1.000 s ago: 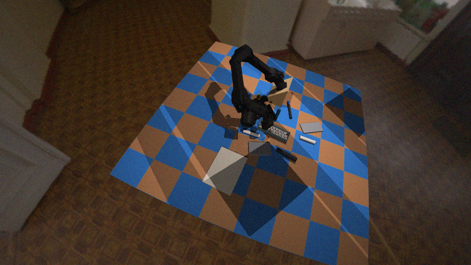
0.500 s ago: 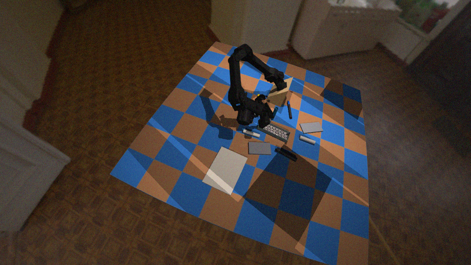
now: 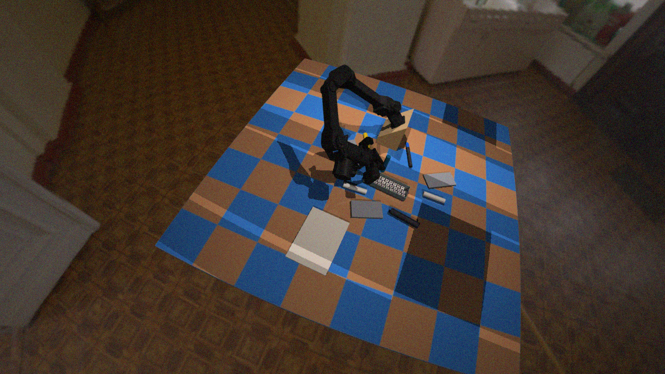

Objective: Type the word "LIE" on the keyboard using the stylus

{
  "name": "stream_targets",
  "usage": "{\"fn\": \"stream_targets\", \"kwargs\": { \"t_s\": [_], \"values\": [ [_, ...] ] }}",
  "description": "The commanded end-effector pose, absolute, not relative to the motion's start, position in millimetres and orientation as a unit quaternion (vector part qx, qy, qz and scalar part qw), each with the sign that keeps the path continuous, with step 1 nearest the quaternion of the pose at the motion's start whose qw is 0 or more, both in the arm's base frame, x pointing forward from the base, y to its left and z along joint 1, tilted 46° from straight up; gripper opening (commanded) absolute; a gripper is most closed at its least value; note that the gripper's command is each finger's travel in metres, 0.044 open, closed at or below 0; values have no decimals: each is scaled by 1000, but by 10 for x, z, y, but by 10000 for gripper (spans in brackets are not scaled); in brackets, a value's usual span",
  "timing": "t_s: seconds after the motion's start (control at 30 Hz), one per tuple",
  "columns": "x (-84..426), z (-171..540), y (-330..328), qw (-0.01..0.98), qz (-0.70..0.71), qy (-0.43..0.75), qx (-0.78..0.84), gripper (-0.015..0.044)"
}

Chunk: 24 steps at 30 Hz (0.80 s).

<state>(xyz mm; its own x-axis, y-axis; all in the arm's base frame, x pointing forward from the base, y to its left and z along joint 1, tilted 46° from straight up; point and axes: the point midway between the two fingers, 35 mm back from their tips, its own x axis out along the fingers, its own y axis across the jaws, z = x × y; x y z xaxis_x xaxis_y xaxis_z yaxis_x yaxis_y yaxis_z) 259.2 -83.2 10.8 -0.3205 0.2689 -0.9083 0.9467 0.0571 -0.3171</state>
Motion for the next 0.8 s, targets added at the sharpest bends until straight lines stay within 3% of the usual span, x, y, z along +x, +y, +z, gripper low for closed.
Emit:
{"fn": "stream_targets", "kwargs": {
  "t_s": [0.0, 0.77],
  "values": [
    [2592, 97, -840, 343, -496, 644, 471, 81],
    [2570, 14, -924, 343, -496, 644, 471, 81]
  ]
}}
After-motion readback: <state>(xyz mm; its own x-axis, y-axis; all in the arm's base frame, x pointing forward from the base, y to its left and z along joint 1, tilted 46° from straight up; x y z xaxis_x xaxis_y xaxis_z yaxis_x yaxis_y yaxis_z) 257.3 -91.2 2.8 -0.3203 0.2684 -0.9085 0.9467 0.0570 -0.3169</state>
